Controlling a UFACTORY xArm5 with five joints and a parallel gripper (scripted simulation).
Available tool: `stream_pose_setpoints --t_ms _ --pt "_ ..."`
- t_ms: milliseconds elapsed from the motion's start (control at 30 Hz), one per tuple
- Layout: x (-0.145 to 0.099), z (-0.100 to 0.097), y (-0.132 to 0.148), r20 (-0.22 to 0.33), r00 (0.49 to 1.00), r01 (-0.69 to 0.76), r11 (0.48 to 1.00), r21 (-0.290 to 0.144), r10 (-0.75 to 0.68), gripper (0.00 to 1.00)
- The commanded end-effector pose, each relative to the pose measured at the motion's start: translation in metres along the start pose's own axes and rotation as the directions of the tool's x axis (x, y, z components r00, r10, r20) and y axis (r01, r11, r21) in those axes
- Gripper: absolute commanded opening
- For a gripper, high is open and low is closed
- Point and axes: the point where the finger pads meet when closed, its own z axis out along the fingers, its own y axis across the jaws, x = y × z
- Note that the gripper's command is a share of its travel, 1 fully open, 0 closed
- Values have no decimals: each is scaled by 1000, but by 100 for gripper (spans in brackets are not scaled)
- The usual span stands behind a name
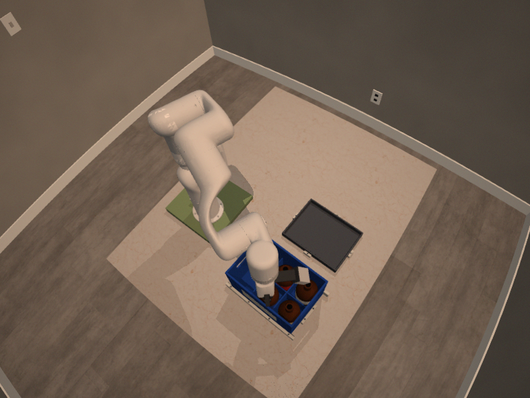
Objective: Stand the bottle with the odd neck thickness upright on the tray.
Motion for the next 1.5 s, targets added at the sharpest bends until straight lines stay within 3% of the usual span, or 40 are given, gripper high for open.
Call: stream_pose_setpoints --t_ms 0,300,633,667,1467 --pt "0 -14 1 -1 1000 0 1000 -1 0 65" --pt "0 -34 1 -1 1000 0 1000 -1 0 65" --pt "0 -38 1 -1 1000 0 1000 -1 0 65" --pt "0 -38 1 -1 1000 0 1000 -1 0 0" --pt "0 -38 1 -1 1000 0 1000 -1 0 0"
